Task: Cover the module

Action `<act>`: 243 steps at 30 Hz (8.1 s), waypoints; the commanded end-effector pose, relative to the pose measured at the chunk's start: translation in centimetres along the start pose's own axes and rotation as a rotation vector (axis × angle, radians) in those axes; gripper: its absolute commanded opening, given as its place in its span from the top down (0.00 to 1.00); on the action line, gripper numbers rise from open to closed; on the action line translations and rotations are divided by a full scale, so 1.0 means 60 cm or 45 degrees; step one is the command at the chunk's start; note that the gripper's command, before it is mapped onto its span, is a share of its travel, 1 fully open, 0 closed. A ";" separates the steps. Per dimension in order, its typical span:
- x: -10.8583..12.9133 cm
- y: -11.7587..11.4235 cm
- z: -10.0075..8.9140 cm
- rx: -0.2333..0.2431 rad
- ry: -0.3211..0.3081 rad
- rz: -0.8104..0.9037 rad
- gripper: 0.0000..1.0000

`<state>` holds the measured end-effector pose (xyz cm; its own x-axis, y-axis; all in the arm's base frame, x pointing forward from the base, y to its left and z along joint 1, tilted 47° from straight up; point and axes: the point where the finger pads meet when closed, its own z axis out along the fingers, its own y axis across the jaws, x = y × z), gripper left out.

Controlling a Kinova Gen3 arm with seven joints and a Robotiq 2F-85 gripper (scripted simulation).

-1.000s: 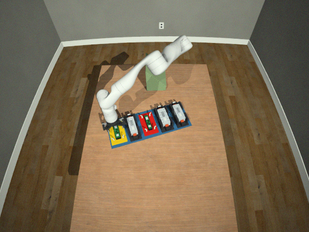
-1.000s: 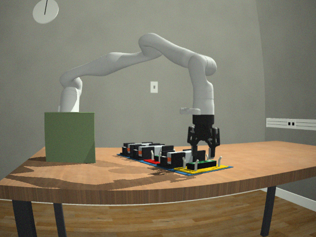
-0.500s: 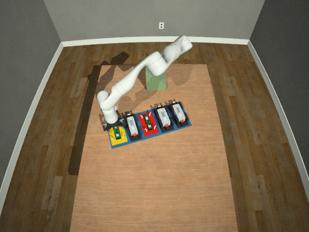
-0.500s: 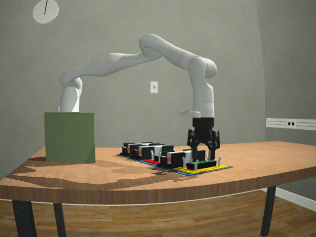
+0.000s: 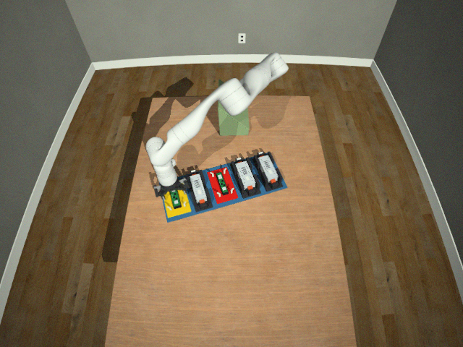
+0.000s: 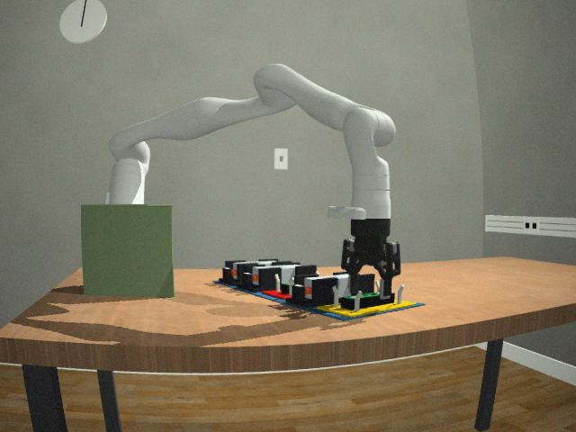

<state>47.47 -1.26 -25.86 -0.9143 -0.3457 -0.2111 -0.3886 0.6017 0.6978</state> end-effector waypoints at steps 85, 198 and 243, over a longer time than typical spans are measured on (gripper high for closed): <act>-0.001 -0.001 0.003 0.003 -0.002 0.000 1.00; -0.001 -0.001 -0.177 0.003 -0.002 0.000 0.00; -0.001 0.099 -0.171 0.003 -0.002 0.000 0.00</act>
<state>46.48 -5.26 -15.17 -0.9138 -0.3491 -0.2078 -0.3877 0.5966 0.7027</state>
